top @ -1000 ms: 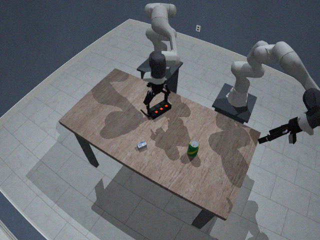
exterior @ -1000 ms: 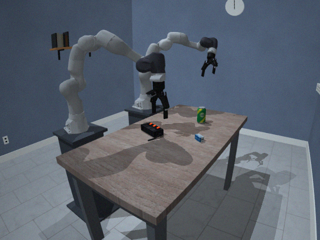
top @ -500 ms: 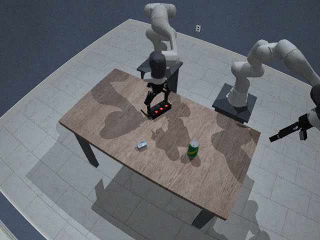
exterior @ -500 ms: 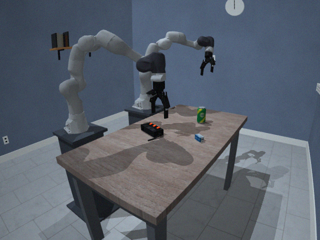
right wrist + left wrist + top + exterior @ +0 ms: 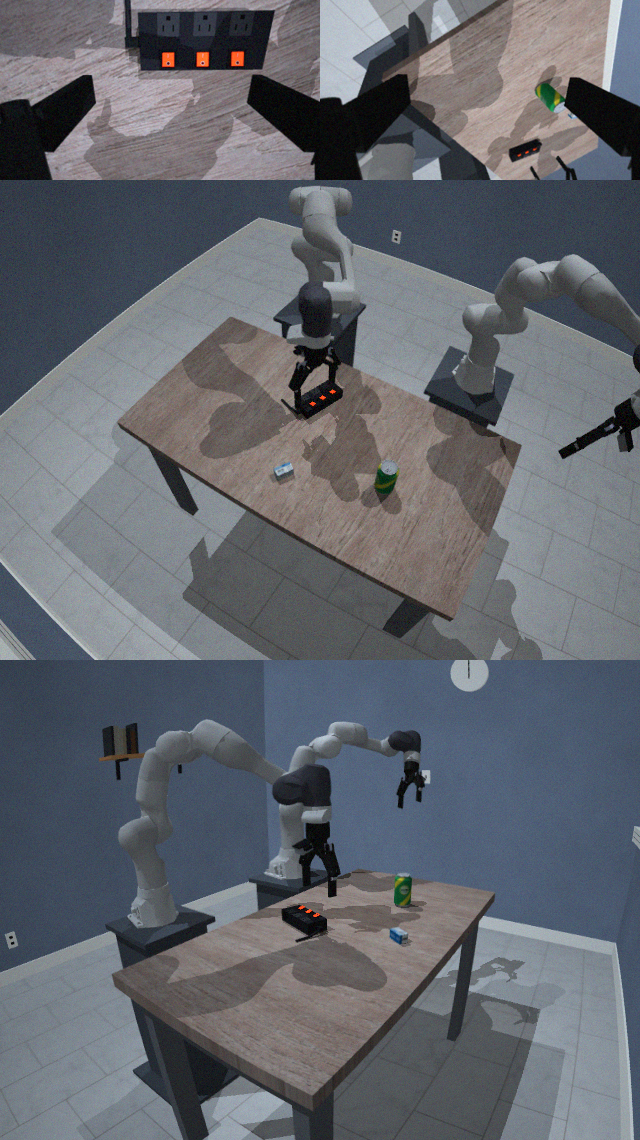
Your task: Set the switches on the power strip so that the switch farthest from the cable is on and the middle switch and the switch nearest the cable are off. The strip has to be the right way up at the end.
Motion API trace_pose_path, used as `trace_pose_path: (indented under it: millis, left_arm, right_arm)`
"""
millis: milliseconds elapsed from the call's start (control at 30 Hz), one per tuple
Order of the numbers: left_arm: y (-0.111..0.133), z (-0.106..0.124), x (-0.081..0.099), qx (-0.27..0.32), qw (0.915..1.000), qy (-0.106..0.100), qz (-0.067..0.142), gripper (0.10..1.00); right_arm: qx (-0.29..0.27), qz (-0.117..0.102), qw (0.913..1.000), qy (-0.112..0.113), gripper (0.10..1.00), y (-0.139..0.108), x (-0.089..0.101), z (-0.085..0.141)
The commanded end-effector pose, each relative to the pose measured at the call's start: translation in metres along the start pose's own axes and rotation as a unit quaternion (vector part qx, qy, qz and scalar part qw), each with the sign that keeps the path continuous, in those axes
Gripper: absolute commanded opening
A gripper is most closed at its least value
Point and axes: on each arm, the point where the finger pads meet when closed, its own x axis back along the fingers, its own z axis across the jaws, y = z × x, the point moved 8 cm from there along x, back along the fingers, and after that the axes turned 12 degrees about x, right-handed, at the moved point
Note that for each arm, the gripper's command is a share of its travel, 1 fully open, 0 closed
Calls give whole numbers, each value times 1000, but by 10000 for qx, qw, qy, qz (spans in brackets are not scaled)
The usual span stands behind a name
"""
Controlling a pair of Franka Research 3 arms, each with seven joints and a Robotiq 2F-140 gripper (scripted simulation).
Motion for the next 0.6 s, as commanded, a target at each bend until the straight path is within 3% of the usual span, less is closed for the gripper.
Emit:
trace_pose_path:
  millis: [0, 133, 567]
  left_arm:
    - [-7, -15, 9, -339, 9993, -6, 135, 1000]
    - [-9, -23, 13, -364, 9992, -12, 184, 1000]
    - [-24, -81, 44, -529, 9972, -90, 518, 1000]
  right_arm:
    - [39, 1, 10000, 17, 1000, 0, -1, 0]
    - [39, 1, 10000, 17, 1000, 0, -1, 0]
    - [39, 1, 10000, 17, 1000, 0, -1, 0]
